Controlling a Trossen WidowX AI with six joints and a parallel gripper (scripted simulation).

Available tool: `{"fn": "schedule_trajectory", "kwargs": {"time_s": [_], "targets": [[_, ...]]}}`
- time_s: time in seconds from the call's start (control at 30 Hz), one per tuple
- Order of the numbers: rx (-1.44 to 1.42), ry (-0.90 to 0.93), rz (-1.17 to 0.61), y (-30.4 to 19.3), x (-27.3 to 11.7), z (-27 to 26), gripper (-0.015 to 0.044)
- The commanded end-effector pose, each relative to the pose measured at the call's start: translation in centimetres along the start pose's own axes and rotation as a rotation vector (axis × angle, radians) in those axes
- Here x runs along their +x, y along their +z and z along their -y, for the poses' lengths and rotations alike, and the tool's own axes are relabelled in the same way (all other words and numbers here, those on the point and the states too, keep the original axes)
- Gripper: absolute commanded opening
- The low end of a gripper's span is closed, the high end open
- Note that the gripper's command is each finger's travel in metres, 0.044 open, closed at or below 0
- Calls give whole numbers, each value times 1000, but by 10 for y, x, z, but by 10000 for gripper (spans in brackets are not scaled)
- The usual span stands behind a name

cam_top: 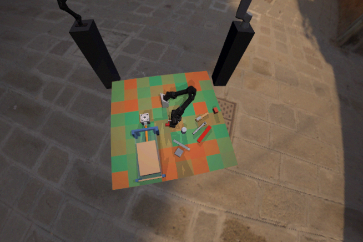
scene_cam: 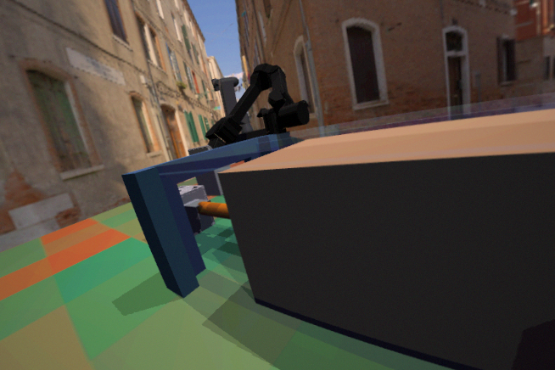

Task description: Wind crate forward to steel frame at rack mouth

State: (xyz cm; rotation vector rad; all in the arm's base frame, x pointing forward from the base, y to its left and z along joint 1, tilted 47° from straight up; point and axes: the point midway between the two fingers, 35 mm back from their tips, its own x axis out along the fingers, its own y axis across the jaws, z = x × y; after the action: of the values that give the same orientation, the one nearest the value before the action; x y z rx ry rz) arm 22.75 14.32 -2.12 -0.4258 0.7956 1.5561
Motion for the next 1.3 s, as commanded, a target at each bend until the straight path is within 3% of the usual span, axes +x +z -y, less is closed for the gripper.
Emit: {"fn": "schedule_trajectory", "kwargs": {"time_s": [0.0, 0.57, 0.6, 0.77, 0.9, 1.1, 1.27], "targets": [[-1, 0, 0, 0, 0, 0, 140], [-1, 0, 0, 0, 0, 0, 27], [-1, 0, 0, 0, 0, 0, 1], [-1, -1, -2, 0, -3, 1, 0], [2, -8, -15, -2, -35, 11, 0], [4, 0, -14, -3, -128, 9, 0], [2, 7, -2, -1, -157, 1, 0]]}}
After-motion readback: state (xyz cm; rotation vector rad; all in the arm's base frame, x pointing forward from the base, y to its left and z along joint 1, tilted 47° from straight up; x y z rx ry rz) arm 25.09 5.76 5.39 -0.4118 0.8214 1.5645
